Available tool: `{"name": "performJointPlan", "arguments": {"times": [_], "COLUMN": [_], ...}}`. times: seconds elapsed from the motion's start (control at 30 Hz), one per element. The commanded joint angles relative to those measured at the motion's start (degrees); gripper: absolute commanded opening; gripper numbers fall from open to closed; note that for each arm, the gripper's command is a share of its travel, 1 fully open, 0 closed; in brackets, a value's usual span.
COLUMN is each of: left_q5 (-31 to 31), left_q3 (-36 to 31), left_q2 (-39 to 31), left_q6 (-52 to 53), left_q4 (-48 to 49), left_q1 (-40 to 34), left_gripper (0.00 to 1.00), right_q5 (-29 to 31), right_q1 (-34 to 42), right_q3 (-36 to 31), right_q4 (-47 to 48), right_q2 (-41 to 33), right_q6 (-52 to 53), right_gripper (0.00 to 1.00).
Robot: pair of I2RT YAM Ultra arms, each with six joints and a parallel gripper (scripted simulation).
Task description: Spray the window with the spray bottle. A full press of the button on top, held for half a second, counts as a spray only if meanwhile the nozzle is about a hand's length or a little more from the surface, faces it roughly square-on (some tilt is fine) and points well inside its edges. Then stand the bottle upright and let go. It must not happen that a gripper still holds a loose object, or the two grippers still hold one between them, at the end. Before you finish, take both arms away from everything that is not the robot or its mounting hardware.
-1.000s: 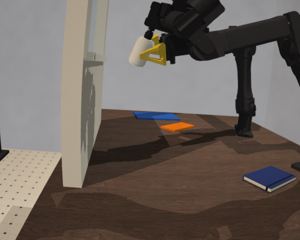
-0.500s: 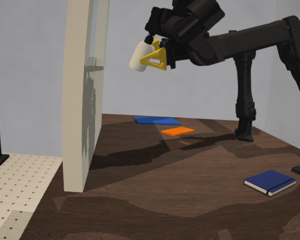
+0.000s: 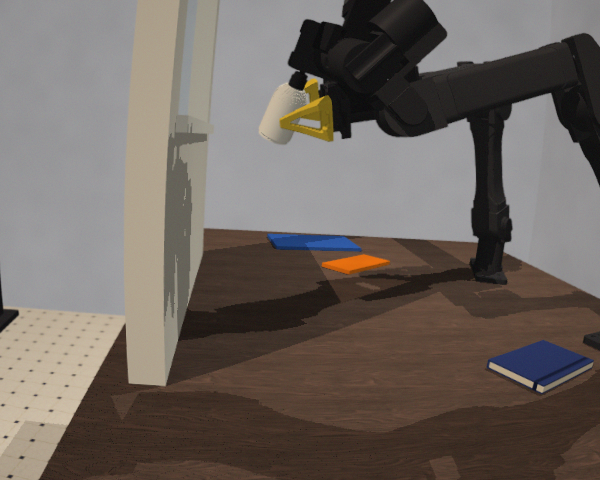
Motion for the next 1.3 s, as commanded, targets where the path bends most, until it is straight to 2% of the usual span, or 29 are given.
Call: {"name": "performJointPlan", "arguments": {"times": [0.0, 0.3, 0.37, 0.7, 0.8, 0.87, 1.27], "left_q5": [-0.9, -0.9, -1.0, -1.2, -1.2, -1.2, -1.4], "left_q3": [0.3, -1.7, 0.6, -1.9, -0.7, -0.6, -0.9], "left_q2": [-0.3, -0.7, 0.3, 1.0, 1.3, -0.7, 1.8], "left_q6": [0.4, 0.5, 0.6, 0.9, 0.9, 0.9, 1.3], "left_q4": [0.8, 0.8, 0.3, 0.9, 0.8, 1.0, 0.8], "left_q1": [-0.4, -0.5, -0.7, -0.6, -0.4, -0.8, -0.9], "left_gripper": [0.0, 0.0, 0.0, 0.0, 0.0, 0.0, 0.0], "right_q5": [0.4, 0.4, 0.4, 0.4, 0.4, 0.4, 0.3], "right_q1": [-0.2, -0.2, -0.2, -0.2, -0.2, -0.2, -0.2], "right_q3": [1.8, 1.8, 1.8, 1.8, 1.8, 1.8, 1.8], "right_q4": [1.4, 1.4, 1.4, 1.4, 1.4, 1.4, 1.4], "right_q2": [-1.6, -1.6, -1.6, -1.6, -1.6, -1.6, -1.6], "right_q6": [0.3, 0.3, 0.3, 0.3, 0.3, 0.3, 0.3], "right_gripper": [0.0, 0.0, 0.0, 0.0, 0.0, 0.0, 0.0]}}
